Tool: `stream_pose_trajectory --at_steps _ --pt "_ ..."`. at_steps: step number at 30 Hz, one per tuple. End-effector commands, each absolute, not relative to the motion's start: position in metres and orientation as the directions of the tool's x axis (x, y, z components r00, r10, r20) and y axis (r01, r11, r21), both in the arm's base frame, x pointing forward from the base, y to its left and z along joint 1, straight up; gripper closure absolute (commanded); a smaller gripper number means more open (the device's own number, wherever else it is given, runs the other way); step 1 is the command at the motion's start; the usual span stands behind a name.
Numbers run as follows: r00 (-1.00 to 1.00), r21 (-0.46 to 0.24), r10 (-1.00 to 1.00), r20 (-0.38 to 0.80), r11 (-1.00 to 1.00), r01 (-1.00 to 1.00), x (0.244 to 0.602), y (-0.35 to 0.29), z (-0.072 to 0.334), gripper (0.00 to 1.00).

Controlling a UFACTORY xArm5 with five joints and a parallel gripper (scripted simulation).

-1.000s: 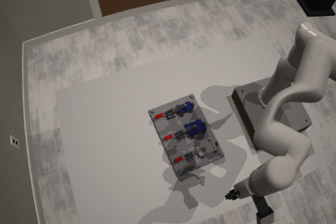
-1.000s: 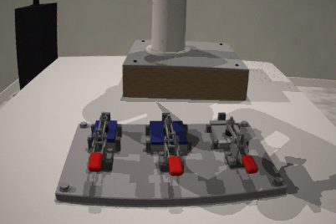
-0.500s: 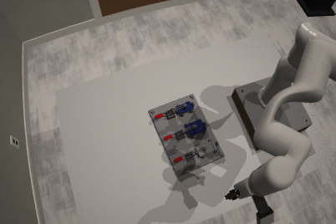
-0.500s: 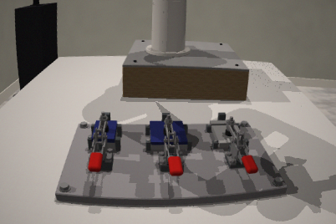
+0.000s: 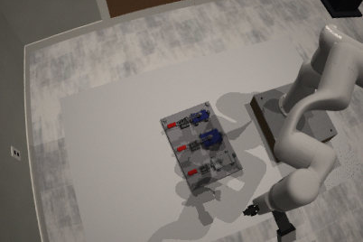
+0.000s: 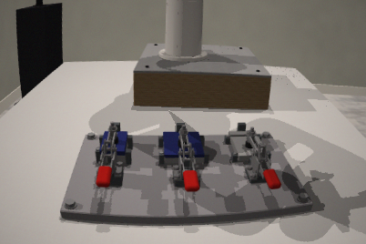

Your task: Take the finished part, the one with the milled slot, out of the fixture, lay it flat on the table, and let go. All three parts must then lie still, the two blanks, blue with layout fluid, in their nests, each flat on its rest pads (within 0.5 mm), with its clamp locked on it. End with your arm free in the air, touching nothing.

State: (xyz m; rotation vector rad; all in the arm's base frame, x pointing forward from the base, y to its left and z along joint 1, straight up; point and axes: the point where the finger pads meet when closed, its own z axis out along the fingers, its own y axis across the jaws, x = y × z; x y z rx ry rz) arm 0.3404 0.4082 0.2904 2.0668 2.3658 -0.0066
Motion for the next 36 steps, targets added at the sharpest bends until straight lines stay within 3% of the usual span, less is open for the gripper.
stream_pose_trajectory --at_steps 1,27,36 --pt "-0.134 0.000 0.991 0.000 0.134 0.991 0.341 0.409 0.292 0.00" --pt "-0.126 0.000 0.992 0.000 0.126 0.992 0.342 0.407 0.291 0.00" --pt "0.210 0.000 0.978 0.000 -0.210 0.978 0.366 0.354 0.256 0.00"
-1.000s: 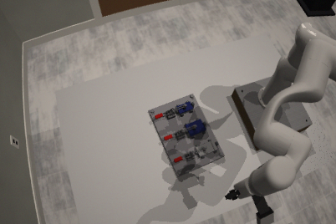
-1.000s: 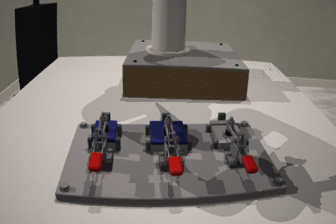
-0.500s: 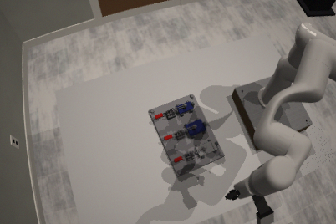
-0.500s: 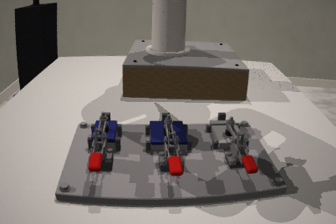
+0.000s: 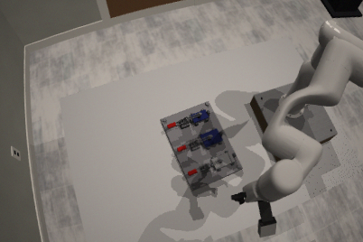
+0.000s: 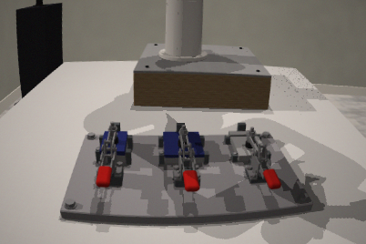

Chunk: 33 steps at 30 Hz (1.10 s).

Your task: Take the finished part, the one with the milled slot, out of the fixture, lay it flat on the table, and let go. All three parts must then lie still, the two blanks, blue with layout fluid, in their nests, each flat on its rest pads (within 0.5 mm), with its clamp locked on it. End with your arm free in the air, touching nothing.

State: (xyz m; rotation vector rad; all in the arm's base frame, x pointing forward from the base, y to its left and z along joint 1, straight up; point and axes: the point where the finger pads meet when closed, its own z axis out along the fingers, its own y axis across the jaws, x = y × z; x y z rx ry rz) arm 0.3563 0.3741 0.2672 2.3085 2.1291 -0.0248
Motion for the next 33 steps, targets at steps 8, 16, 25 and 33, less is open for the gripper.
stream_pose_trajectory --at_steps 8,16,25,33 --pt "0.415 0.000 0.910 0.000 -0.415 0.910 0.375 0.318 0.233 0.00" --pt "0.690 0.000 0.724 0.000 -0.690 0.724 0.380 0.261 0.197 0.00" --pt "0.849 0.000 0.529 0.000 -0.849 0.529 0.375 0.217 0.169 0.00" --pt "0.973 0.000 0.231 -0.001 -0.973 0.231 0.360 0.163 0.134 0.00"
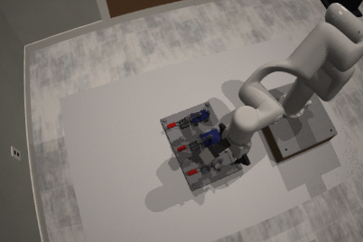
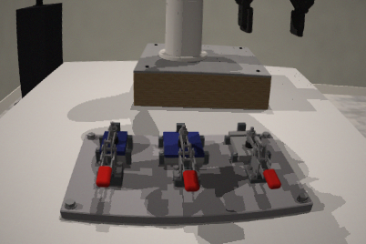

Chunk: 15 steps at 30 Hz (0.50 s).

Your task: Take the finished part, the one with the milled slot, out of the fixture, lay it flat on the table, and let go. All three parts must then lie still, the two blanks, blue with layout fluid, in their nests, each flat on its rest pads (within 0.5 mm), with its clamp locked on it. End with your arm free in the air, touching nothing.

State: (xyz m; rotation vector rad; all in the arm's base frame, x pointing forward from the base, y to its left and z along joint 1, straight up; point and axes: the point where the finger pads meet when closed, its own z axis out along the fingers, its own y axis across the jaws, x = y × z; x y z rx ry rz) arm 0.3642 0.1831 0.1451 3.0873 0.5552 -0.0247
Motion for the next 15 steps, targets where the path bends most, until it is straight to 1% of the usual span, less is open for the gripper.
stream_pose_trajectory --at_steps 1,12,13,15 --pt "0.976 0.000 0.216 -0.001 -0.976 0.216 0.3587 0.1606 0.1323 0.00" --pt "0.978 0.000 0.210 -0.001 -0.978 0.210 0.3582 0.1595 0.1315 0.00" --pt "0.978 0.000 0.210 -0.001 -0.978 0.210 0.3582 0.1595 0.1315 1.00" --pt "0.978 0.000 0.210 -0.001 -0.978 0.210 0.3581 0.1595 0.1315 1.00"
